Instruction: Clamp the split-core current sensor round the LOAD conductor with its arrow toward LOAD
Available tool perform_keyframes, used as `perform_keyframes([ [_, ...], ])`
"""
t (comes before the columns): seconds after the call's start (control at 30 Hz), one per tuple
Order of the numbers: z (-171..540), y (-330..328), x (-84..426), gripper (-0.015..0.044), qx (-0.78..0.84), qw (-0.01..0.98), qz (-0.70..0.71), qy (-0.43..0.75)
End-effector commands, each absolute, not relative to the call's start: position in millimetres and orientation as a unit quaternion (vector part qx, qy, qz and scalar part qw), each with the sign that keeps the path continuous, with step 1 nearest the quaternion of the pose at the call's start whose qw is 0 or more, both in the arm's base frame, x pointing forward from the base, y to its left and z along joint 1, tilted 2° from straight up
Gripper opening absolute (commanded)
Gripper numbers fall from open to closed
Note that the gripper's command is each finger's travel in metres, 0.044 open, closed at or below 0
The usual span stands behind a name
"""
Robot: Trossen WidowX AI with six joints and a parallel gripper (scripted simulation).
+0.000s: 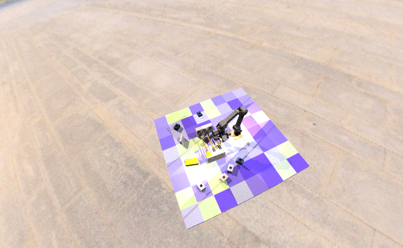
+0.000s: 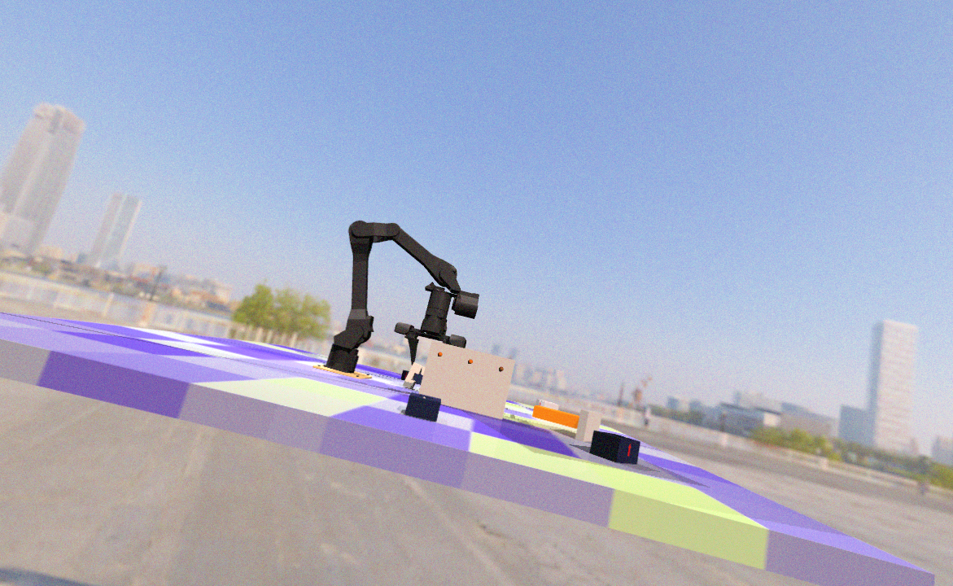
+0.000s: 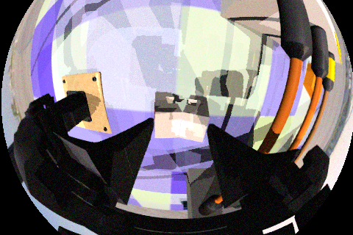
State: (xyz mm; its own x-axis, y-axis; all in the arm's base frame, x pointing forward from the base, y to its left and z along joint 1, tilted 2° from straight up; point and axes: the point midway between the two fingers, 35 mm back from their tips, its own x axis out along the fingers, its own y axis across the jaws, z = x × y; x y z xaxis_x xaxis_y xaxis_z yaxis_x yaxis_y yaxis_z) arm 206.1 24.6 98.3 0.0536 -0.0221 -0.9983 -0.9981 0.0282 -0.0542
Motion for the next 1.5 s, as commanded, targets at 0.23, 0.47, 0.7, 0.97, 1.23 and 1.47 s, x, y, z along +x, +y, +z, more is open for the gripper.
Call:
perform_keyframes([
  [0.23,98.7,24.6,206.0,0.0194,-0.511,0.515,0.474,0.499],
  [0.47,100.9,24.7,206.3,0.0108,-0.511,0.515,0.474,0.499],
  [0.7,126.0,25.8,208.1,0.0000,-0.511,0.515,0.475,0.498],
  [0.97,159.2,26.9,208.5,0.0000,-0.511,0.514,0.476,0.498],
  [1.23,191.1,27.6,206.5,0.0000,-0.511,0.514,0.477,0.497],
  [1.47,194.1,27.6,206.3,0.0000,-0.483,0.545,0.445,0.522],
])
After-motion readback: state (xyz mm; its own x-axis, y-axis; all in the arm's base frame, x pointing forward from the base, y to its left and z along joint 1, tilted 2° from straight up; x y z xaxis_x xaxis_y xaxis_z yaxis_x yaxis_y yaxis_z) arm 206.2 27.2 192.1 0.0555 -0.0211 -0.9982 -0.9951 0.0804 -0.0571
